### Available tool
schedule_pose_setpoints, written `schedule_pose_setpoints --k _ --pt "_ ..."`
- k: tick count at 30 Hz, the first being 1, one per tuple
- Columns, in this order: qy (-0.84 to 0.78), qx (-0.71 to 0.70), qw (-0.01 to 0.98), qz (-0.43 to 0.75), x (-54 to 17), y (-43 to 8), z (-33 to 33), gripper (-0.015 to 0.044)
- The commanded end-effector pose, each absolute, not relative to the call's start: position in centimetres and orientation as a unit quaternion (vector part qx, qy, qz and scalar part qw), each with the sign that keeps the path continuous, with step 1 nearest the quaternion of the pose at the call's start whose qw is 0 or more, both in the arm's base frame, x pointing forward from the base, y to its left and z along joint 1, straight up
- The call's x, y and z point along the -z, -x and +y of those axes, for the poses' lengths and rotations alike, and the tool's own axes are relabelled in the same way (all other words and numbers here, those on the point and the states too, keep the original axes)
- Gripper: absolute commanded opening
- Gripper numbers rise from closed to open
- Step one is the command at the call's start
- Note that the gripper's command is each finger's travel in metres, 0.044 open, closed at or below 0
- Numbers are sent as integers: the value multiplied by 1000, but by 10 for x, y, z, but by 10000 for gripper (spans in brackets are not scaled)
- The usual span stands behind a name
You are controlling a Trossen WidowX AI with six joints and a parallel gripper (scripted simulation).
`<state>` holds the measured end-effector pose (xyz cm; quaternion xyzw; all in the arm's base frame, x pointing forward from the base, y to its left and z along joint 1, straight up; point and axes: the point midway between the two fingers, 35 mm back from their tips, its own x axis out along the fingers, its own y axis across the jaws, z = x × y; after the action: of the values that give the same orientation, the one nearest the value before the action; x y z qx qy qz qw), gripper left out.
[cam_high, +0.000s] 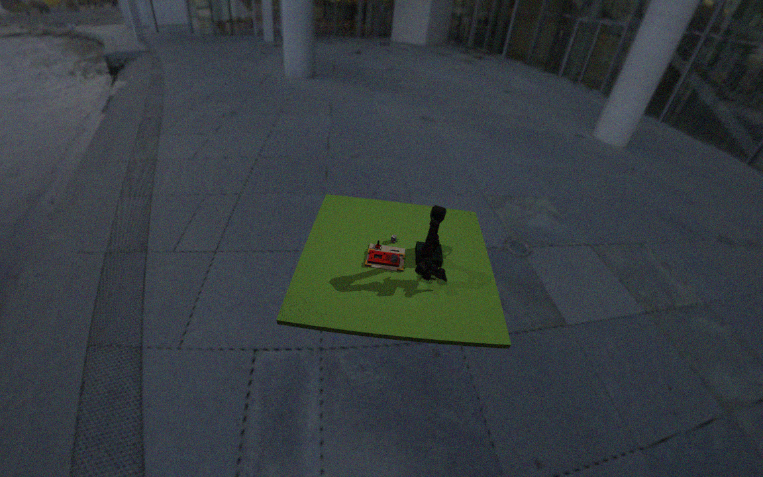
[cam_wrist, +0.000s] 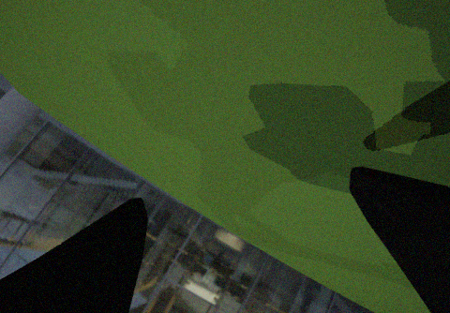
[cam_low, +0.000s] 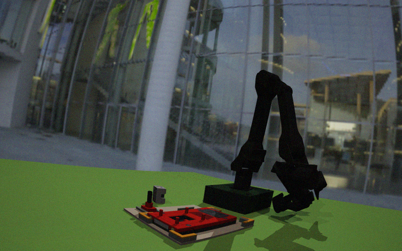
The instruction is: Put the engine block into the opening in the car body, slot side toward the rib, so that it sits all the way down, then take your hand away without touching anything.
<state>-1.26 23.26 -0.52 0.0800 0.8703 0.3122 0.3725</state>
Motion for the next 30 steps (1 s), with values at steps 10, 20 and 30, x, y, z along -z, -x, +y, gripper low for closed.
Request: schedule_pose_setpoints --k 10,20,30 --pt "-50 -184 422 887 6 19 237 440" --pt "-34 -56 501 863 -3 29 241 440" --pt "-70 70 587 803 -20 34 243 440"
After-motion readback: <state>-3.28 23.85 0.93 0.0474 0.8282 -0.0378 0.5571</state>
